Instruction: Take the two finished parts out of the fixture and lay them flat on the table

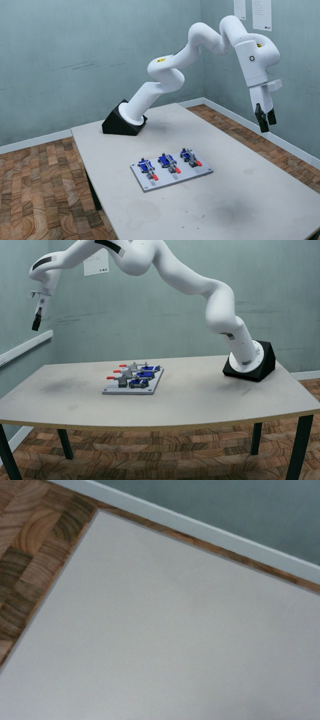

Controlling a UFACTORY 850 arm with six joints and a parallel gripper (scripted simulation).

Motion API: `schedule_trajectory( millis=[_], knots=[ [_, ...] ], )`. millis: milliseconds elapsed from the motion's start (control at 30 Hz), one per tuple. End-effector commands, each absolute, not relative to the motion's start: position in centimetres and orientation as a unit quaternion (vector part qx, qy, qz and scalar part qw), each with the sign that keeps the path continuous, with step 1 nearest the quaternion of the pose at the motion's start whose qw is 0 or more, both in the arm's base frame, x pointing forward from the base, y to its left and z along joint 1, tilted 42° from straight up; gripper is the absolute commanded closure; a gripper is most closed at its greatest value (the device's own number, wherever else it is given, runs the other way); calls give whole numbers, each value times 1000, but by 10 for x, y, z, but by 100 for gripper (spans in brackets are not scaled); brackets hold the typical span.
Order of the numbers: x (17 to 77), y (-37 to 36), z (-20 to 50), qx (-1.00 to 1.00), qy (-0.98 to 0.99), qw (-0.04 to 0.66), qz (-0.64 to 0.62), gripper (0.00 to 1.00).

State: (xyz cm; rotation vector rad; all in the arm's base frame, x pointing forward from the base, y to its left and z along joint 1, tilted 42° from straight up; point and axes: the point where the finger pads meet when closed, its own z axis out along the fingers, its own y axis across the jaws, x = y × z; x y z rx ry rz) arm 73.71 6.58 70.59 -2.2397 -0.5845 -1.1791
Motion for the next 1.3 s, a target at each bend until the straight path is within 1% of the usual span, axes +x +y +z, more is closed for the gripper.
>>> schedule_trajectory(
  millis=[0, 733, 900, 1033, 1100, 1167, 1267],
  knots=[
    [737, 65, 707, -830, -217, 268, -438, 0],
    [737, 62, 702, -835, -204, 273, -432, 0],
    [736, 47, 681, -853, -145, 295, -405, 0],
    [733, 26, 648, -872, -52, 325, -362, 0],
    [733, 26, 648, -872, -52, 325, -362, 0],
    [729, 11, 627, -879, 10, 342, -331, 0],
    [727, 4, 615, -881, 45, 351, -314, 0]
  ],
)
